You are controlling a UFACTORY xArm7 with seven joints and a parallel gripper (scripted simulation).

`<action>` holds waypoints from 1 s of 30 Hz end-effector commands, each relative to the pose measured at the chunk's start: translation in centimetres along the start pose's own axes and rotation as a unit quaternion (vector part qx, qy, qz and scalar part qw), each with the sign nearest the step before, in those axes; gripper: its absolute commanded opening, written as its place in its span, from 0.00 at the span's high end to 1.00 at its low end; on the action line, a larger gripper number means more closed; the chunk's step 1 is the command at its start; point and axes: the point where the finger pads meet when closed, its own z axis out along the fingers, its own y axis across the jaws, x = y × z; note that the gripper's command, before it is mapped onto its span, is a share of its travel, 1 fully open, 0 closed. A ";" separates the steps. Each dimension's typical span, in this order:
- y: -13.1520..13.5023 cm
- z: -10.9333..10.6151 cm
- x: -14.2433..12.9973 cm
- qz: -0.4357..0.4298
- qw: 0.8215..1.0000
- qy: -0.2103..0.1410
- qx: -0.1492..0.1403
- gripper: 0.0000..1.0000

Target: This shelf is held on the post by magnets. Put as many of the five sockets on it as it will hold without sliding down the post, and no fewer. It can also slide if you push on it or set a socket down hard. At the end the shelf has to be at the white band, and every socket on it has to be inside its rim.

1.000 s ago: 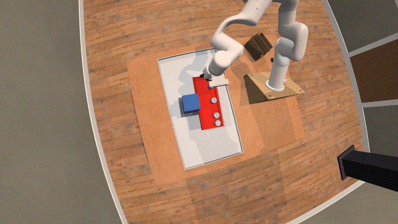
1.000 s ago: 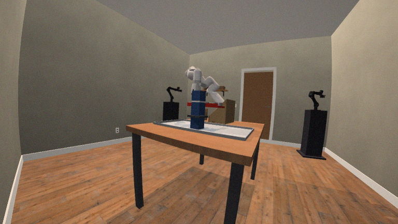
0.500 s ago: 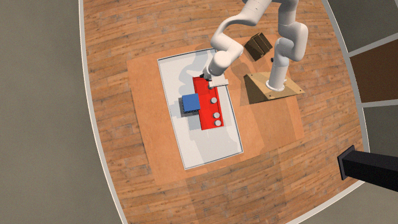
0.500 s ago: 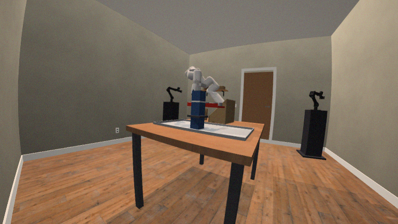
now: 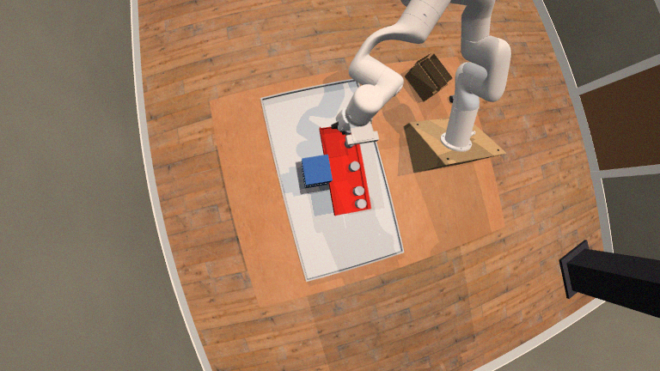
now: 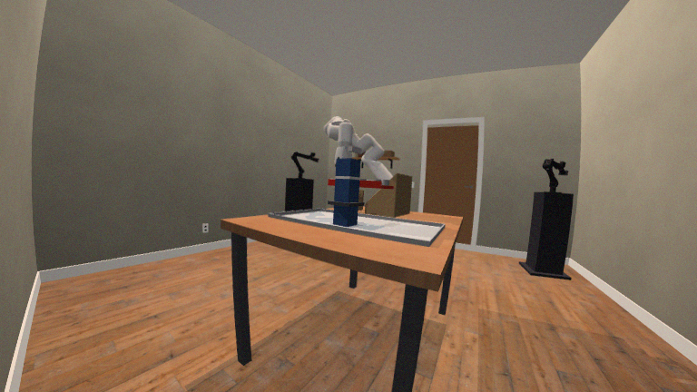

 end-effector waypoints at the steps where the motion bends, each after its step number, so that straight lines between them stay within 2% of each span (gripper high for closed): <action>1: 0.1 -0.1 0.1 0.000 1.000 0.001 -0.002 1.00; 30: 0.1 0.6 0.1 0.000 1.000 0.001 -0.002 1.00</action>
